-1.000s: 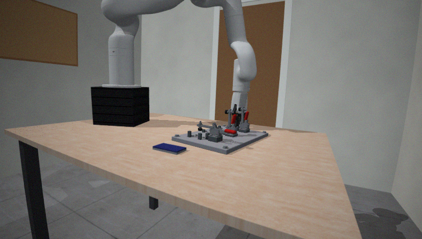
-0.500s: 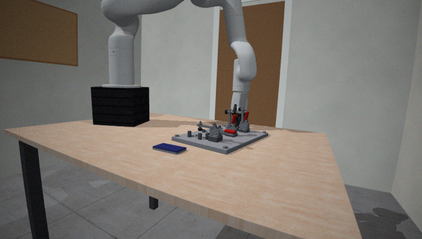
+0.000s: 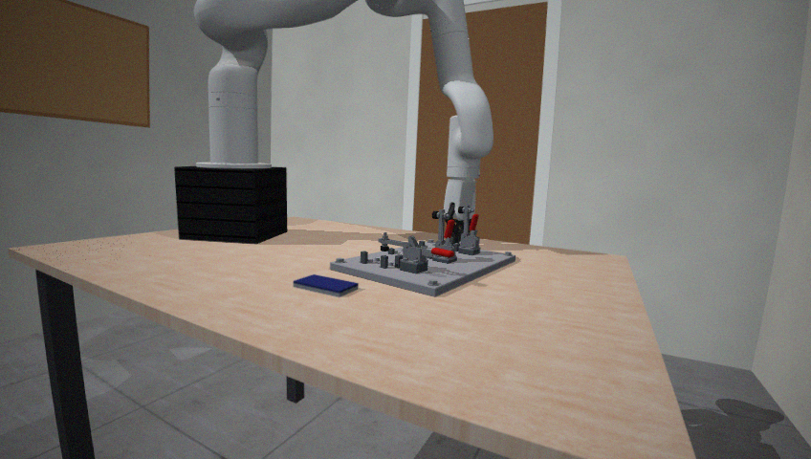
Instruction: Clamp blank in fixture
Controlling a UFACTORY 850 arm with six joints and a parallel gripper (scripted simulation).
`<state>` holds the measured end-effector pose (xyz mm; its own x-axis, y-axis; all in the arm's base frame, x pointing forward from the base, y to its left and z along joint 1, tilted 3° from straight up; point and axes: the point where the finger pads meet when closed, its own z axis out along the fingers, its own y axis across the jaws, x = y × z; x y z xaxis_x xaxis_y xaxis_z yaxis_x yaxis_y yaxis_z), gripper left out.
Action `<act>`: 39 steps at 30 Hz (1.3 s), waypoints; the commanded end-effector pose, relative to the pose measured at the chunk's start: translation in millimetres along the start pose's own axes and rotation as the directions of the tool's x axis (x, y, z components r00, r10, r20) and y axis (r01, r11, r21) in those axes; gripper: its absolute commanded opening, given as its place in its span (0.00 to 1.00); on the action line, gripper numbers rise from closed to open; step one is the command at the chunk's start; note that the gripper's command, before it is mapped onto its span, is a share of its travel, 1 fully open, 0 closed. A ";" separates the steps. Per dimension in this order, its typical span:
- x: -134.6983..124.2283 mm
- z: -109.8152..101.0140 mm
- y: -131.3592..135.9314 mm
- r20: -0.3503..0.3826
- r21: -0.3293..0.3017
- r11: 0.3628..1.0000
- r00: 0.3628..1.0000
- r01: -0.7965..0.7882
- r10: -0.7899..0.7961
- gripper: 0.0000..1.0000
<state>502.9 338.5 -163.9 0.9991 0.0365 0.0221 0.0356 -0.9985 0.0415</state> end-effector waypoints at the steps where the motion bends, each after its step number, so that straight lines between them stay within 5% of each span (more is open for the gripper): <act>1: 1.2 0.2 -0.8 -0.002 0.001 1.000 1.000 0.000 0.000 0.00; 11: 1.2 0.2 -0.8 -0.002 0.001 1.000 1.000 0.000 0.000 0.00; 12: 1.2 0.2 -0.8 -0.002 0.001 1.000 1.000 0.000 0.000 0.81; 39: 1.2 0.2 -0.8 -0.002 0.001 1.000 1.000 0.000 0.000 0.81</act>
<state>503.2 338.7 -165.0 0.9991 0.0364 0.0227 0.0355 -0.9985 0.0411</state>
